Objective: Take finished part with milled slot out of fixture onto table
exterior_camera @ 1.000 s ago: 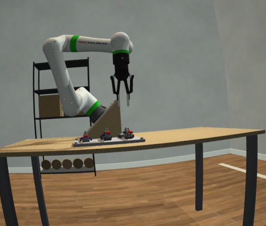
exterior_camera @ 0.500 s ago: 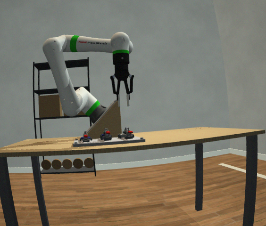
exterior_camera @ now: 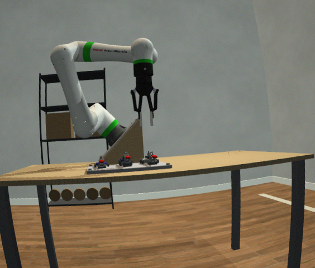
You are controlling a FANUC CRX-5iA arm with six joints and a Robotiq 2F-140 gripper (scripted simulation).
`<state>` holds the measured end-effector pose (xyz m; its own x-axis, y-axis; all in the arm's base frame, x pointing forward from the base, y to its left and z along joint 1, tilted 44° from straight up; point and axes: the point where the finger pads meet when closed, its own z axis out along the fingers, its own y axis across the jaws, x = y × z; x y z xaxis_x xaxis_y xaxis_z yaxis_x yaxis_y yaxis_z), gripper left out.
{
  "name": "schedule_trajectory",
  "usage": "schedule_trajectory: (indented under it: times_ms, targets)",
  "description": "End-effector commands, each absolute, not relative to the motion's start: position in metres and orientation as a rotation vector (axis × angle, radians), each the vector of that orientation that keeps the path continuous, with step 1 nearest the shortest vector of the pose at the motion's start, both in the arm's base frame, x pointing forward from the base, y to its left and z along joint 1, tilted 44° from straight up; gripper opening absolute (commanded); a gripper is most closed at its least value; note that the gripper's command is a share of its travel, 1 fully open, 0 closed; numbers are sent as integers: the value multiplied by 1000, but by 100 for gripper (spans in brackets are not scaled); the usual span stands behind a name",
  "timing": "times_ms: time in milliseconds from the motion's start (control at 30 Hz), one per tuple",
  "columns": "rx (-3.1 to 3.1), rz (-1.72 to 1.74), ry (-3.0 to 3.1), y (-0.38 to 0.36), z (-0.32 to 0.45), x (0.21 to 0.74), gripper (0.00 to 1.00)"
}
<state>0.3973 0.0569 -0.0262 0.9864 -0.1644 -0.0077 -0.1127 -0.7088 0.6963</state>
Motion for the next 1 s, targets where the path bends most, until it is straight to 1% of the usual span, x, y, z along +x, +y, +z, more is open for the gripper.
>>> schedule_trajectory:
  times_ms: [0,967]
  targets:
    - [2366,-91,-189,57,-26,397,28]
    - [2370,-105,-174,56,-27,397,28]
